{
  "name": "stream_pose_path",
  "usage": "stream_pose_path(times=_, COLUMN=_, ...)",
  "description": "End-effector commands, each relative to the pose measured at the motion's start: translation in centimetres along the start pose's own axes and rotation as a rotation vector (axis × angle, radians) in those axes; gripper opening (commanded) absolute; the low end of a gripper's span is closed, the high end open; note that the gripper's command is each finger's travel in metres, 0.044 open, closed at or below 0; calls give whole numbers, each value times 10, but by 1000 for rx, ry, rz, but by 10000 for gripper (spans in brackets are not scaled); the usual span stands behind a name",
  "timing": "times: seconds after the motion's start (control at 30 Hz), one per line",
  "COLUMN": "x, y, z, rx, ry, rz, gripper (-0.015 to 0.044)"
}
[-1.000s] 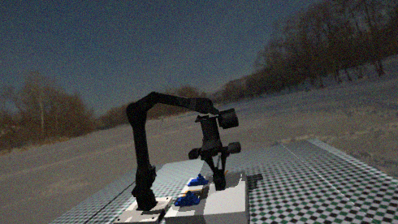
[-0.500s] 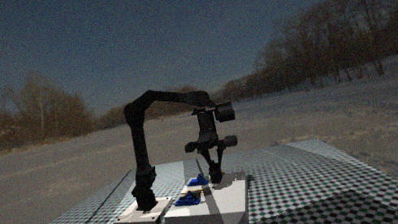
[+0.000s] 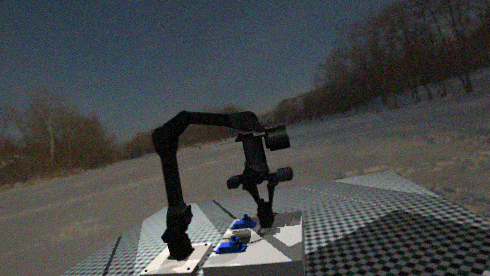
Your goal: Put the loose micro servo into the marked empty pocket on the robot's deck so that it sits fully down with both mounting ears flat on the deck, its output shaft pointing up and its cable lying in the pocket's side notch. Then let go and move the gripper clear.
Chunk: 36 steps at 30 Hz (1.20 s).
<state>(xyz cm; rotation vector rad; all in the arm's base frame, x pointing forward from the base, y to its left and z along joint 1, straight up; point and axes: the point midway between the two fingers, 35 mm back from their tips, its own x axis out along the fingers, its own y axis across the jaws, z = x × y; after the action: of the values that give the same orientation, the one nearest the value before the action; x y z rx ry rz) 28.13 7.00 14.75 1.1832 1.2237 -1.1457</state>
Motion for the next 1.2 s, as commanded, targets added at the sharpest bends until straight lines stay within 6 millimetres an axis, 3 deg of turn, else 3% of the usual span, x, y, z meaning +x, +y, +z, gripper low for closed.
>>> stream_pose_path(times=0.0, x=-2, y=0, z=16, rx=0, ry=-4, rz=5, gripper=0)
stream_pose_path(times=0.27, x=-2, y=0, z=23, rx=-84, ry=-4, rz=4, gripper=0)
stream_pose_path(times=1.17, x=-2, y=0, z=23, rx=-1024, ry=-6, rz=2, gripper=0)
